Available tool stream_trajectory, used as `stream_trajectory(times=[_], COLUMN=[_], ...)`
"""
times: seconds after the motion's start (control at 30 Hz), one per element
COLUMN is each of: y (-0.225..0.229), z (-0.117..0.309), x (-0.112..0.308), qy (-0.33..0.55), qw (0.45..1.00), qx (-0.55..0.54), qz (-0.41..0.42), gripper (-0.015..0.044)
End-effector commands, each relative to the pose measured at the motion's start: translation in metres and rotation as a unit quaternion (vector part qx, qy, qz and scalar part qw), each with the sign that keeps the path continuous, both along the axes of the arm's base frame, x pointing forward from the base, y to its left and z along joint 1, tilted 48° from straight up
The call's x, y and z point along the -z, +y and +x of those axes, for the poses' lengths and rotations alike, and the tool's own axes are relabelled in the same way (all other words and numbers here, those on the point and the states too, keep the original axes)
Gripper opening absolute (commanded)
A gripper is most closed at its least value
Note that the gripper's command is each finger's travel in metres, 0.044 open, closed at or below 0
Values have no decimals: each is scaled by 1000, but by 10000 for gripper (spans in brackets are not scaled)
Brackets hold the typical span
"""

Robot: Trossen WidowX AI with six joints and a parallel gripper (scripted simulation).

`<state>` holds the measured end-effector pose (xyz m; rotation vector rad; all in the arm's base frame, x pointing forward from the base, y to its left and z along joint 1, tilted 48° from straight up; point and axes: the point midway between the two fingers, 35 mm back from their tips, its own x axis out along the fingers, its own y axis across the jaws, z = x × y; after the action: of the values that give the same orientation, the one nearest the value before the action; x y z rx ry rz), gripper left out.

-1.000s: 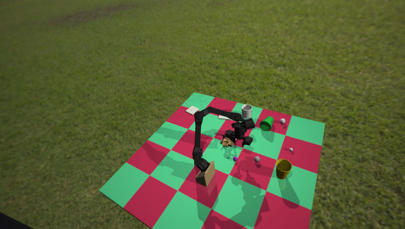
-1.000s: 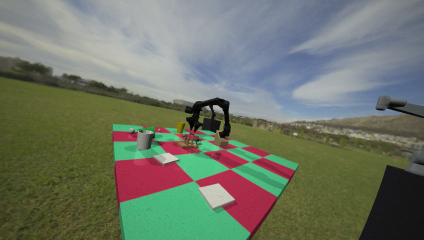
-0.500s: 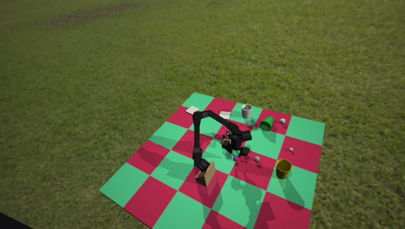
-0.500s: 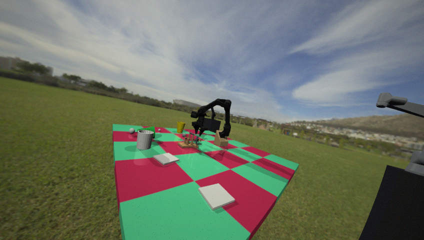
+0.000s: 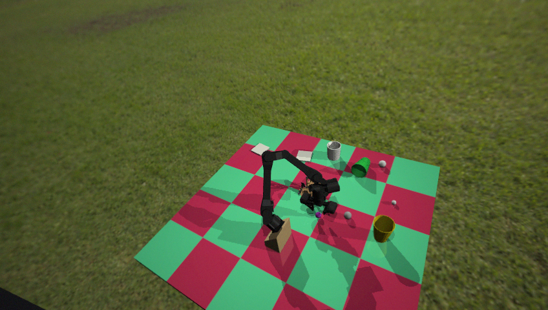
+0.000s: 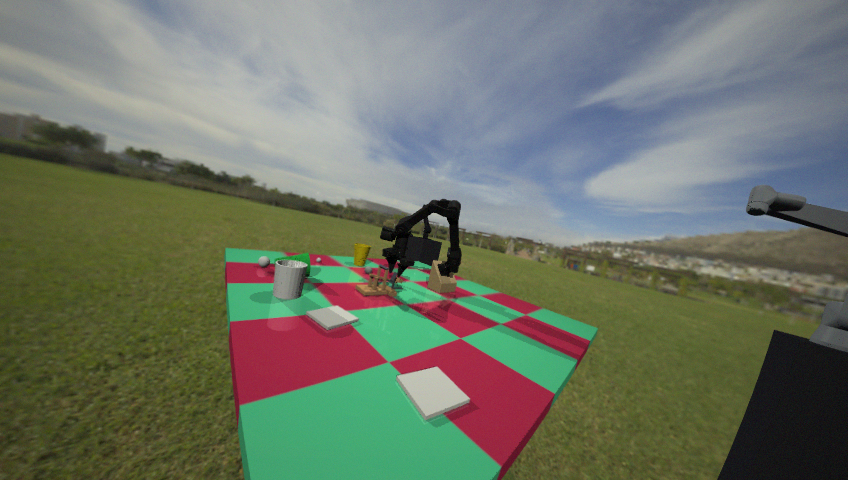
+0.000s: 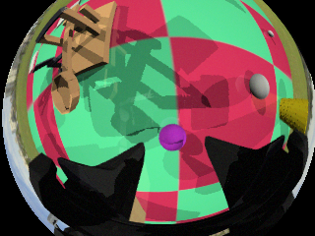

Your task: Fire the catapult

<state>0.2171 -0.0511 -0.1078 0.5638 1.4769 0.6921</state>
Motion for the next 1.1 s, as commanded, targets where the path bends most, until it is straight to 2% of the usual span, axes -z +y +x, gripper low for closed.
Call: stream_trajectory(times=[0.0, 0.47, 0.67, 0.83, 0.97, 1.07], y=[7, 22, 22, 22, 17, 3], z=[-2, -3, -3, -3, -2, 1], x=[5, 19, 19, 19, 18, 9], qy=[5, 5, 5, 5, -9, -7], qw=[1000, 1000, 1000, 1000, 1000, 1000], qx=[2, 1, 1, 1, -17, -15], qz=[5, 6, 6, 6, -2, -4], gripper=[300, 300, 143, 109, 4, 0])
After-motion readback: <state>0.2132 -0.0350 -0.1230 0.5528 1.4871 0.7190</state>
